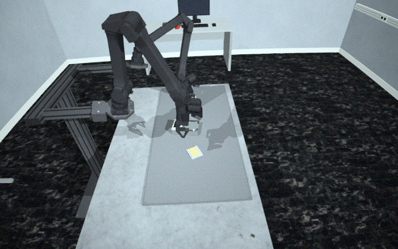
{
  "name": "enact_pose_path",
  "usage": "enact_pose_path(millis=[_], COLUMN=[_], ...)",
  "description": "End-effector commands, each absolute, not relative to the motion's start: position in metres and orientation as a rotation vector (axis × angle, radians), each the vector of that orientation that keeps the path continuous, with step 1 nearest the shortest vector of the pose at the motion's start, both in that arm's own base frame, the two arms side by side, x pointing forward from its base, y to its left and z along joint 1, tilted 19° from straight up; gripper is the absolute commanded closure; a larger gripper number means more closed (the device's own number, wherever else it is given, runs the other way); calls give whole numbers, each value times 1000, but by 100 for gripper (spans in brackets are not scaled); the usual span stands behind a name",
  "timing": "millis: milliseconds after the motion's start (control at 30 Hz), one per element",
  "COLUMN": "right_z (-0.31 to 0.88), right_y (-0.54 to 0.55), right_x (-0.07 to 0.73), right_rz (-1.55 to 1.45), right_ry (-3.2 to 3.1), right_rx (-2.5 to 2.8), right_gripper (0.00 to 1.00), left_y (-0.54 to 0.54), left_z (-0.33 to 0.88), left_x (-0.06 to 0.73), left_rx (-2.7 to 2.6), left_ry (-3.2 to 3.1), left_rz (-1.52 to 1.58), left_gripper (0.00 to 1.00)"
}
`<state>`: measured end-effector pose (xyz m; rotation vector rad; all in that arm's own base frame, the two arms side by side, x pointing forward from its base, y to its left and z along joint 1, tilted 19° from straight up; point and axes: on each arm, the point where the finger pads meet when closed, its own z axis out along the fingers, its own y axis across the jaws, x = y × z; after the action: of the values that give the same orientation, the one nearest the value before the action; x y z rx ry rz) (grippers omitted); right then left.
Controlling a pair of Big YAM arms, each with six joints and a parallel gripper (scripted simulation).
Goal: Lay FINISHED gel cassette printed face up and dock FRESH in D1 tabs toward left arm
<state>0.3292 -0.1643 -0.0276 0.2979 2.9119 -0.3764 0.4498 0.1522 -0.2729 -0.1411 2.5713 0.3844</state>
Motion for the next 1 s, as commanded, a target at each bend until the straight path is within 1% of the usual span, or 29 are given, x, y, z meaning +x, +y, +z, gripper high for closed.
enact_pose_path(millis=[0, 967], right_z=[-20, -20], right_y=[-167, -167], right_x=[338, 338], right_rz=[-380, -380], right_ry=[2896, 2896], right_rx=[284, 284], right_gripper=[0, 0], left_y=[157, 161], left_z=[-277, -291], left_x=[448, 450], left_rx=[-143, -143], left_ry=[2565, 2565], left_rz=[389, 389], left_gripper=[100, 100])
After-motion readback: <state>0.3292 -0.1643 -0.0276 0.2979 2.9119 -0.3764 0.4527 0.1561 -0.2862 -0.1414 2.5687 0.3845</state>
